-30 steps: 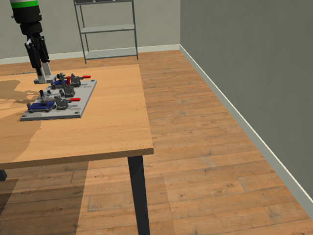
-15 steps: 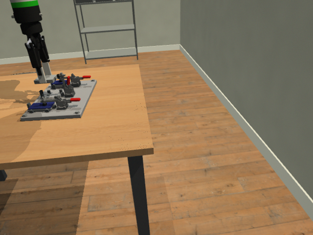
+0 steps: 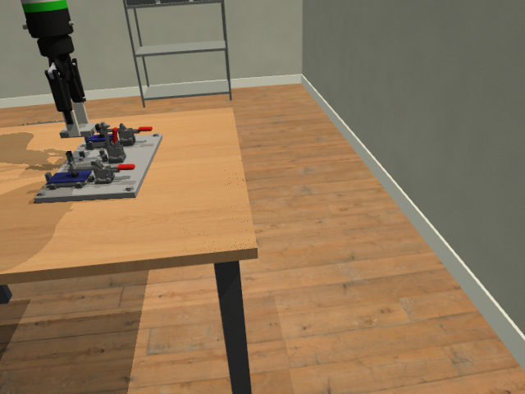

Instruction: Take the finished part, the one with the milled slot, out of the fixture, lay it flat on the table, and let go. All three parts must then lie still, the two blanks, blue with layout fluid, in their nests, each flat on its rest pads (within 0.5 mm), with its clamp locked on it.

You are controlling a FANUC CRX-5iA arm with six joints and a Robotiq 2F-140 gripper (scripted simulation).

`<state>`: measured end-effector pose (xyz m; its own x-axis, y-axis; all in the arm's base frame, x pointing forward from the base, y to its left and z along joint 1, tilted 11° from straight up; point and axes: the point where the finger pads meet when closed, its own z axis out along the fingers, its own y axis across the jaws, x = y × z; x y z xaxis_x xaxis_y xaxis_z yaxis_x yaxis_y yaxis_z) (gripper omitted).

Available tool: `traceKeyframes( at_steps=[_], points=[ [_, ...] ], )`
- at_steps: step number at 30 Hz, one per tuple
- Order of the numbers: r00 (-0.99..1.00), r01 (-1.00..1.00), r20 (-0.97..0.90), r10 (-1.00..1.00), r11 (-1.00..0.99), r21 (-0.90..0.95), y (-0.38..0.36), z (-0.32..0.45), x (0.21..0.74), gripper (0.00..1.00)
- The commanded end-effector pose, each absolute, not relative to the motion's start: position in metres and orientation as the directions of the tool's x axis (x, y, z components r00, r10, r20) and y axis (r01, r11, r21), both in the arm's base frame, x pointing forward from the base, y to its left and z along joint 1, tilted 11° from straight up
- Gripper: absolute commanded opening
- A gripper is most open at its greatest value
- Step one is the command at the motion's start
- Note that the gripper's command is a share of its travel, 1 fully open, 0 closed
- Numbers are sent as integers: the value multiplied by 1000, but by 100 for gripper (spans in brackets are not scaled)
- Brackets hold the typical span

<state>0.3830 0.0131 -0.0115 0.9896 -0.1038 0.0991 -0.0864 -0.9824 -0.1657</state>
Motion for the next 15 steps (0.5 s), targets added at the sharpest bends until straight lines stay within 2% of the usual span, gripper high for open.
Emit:
traceKeyframes(
  at_steps=[1, 15],
  points=[
    [990, -86, 100, -104, -982, -165, 18, -10, 384, 0],
    [990, -86, 100, -104, -982, -165, 60, -3, 387, 0]
  ],
)
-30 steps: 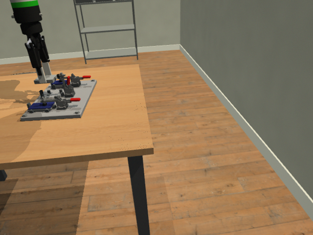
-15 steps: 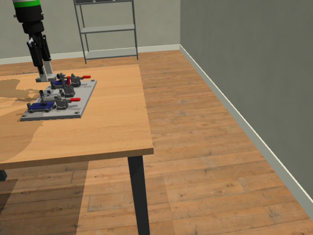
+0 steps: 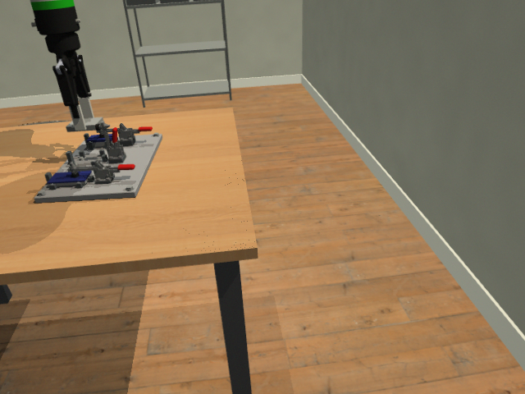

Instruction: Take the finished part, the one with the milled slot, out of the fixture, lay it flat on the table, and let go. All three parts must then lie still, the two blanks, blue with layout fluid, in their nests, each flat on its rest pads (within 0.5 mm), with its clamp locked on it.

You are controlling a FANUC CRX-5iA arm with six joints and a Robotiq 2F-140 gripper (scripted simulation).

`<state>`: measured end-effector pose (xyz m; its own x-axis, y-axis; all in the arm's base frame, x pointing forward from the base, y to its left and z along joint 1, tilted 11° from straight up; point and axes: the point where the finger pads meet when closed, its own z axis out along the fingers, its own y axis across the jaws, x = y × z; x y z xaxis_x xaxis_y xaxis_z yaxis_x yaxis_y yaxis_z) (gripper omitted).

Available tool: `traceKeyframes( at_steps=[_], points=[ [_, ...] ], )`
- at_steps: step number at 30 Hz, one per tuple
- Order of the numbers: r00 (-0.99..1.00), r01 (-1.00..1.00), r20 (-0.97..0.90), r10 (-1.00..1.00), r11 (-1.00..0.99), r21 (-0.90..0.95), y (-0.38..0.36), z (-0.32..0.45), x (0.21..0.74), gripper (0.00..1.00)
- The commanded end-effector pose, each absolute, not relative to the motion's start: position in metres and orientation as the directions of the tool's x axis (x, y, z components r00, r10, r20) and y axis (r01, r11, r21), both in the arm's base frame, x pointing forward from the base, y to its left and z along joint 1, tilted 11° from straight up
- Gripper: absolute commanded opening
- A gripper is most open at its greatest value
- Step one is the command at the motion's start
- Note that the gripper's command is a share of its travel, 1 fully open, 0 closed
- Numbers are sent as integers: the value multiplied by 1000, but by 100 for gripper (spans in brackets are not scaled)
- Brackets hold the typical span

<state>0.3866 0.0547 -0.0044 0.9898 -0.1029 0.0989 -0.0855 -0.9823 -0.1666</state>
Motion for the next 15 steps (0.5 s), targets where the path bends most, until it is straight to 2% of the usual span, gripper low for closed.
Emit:
traceKeyframes(
  at_steps=[1, 15],
  points=[
    [990, -86, 100, -104, -982, -165, 60, -3, 387, 0],
    [990, -86, 100, -104, -982, -165, 122, 7, 393, 0]
  ],
)
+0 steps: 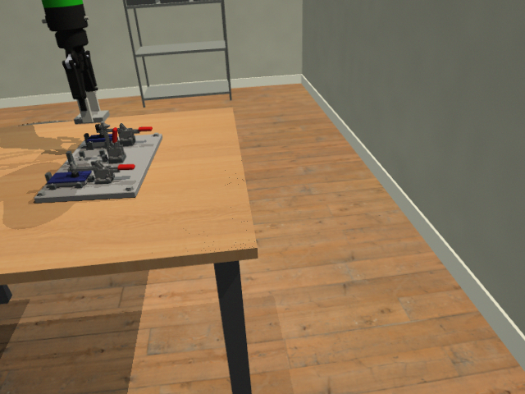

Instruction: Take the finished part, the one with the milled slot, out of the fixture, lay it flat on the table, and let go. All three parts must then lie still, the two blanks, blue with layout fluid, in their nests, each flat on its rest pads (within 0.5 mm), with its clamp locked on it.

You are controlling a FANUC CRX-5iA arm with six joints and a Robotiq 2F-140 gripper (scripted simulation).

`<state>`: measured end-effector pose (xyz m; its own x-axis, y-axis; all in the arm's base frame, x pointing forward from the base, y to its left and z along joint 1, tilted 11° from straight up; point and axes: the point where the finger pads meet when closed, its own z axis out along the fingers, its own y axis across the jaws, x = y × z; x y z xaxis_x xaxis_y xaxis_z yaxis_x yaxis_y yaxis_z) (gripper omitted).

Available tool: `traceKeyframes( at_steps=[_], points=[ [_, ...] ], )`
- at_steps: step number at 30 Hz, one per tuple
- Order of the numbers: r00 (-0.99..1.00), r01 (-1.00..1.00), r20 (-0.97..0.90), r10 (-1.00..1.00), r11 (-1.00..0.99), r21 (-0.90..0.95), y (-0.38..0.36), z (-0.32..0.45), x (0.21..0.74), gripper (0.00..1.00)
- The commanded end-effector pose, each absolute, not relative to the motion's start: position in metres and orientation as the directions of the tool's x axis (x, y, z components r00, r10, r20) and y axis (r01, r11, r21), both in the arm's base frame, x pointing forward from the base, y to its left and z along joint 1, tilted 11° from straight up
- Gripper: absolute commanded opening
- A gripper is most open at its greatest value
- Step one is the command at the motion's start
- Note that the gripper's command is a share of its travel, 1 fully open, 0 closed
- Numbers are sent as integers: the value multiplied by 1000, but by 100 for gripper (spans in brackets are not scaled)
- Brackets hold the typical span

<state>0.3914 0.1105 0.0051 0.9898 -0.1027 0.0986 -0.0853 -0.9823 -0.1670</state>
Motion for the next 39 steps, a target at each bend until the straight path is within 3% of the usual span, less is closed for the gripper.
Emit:
traceKeyframes(
  at_steps=[1, 39],
  points=[
    [990, -86, 100, -104, -982, -165, 127, 8, 393, 0],
    [990, -86, 100, -104, -982, -165, 225, 25, 402, 0]
  ],
)
